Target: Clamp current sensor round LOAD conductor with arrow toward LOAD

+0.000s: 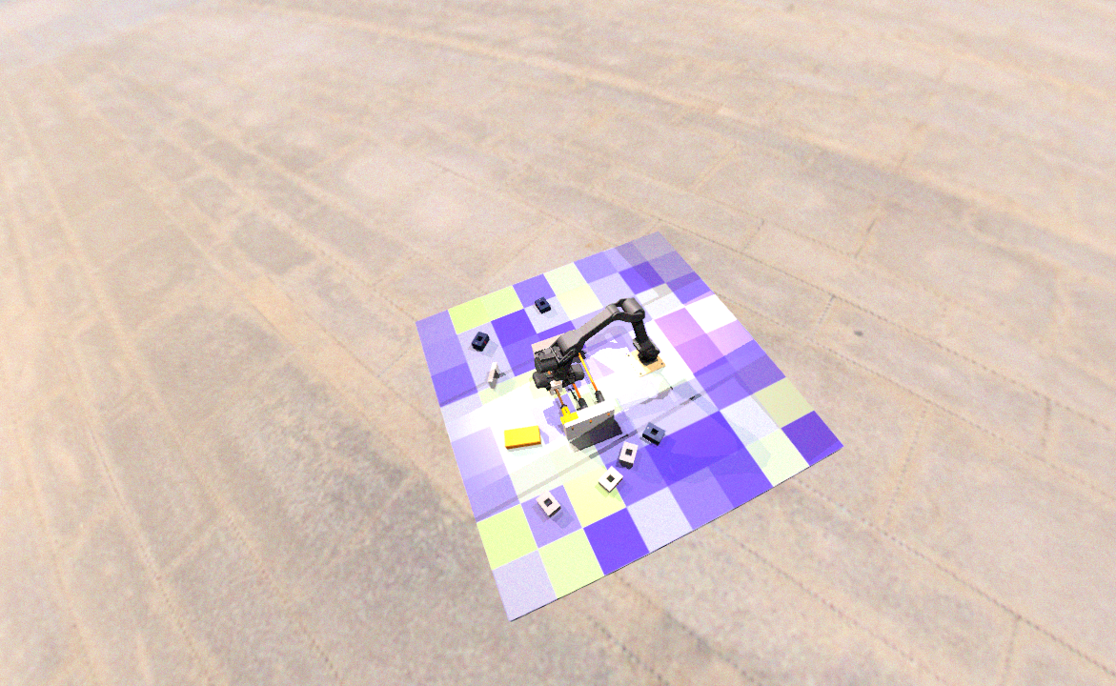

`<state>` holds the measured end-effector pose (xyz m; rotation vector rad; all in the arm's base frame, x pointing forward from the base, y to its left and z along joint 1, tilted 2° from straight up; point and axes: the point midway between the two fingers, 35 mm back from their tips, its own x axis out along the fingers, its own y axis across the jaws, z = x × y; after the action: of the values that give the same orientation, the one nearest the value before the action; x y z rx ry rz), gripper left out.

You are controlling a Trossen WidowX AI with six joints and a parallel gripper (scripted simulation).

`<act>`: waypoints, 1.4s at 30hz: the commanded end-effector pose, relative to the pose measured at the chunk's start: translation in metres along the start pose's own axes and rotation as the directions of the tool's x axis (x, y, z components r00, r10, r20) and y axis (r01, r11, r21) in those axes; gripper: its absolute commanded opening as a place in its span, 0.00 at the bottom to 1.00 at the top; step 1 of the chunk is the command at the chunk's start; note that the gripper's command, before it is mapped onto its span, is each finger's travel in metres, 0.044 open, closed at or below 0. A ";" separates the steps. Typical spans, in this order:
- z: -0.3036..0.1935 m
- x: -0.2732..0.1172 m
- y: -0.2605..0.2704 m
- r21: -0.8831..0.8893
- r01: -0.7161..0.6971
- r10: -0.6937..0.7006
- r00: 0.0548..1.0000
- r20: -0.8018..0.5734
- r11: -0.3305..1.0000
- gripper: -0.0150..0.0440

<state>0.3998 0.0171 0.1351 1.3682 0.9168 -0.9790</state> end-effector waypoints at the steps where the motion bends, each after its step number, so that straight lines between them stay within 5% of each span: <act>1: 0.000 0.000 0.000 0.000 0.001 -0.001 1.000 0.000 1.000 0.69; 33: 0.000 0.000 0.000 0.000 0.001 -0.001 1.000 0.000 1.000 0.69; 40: 0.000 0.000 0.000 0.000 0.001 -0.001 1.000 0.000 1.000 1.00; 42: 0.000 0.000 0.000 0.000 0.001 -0.001 1.000 0.000 1.000 1.00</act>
<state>0.3998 0.0171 0.1353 1.3685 0.9166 -0.9788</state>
